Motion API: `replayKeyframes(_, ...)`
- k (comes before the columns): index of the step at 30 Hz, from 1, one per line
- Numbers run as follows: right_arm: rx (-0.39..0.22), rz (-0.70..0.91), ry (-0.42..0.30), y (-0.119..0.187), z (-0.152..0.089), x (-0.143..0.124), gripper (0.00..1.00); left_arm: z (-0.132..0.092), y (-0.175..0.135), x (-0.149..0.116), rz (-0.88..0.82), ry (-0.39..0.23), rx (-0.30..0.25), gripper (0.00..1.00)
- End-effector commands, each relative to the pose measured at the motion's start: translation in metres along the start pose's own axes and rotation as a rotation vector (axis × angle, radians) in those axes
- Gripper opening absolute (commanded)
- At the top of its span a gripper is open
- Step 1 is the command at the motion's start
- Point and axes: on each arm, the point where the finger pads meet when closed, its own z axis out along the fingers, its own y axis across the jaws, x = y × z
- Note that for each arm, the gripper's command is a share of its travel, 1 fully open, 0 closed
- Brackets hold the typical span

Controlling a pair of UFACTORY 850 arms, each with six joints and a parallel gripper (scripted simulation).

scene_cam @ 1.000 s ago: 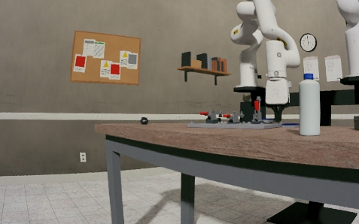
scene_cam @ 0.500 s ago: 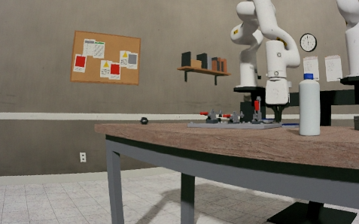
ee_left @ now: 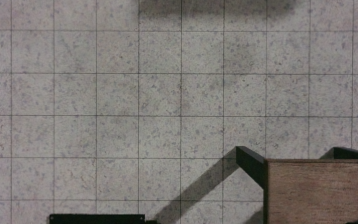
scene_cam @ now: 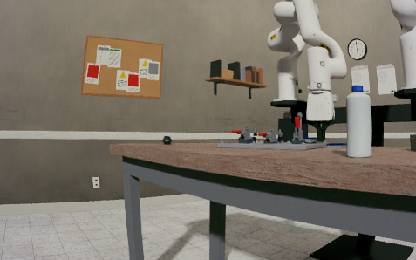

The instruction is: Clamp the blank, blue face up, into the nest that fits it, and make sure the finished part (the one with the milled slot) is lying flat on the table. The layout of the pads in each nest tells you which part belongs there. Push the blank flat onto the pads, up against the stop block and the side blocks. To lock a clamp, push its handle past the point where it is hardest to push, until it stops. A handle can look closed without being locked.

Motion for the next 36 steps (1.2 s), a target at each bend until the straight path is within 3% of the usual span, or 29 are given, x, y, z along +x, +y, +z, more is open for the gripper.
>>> replayKeyframes(1,-0.001,0.0,-0.002,0.0006,-0.001,-0.001,0.0,-0.0009,0.0,0.0004,0.0,0.002,0.0,1.0)
replayKeyframes(36,-0.001,0.0,-0.002,-0.0034,-0.0011,-0.001,0.0,-0.0009,0.0,0.0004,0.0,0.002,0.0,1.0)
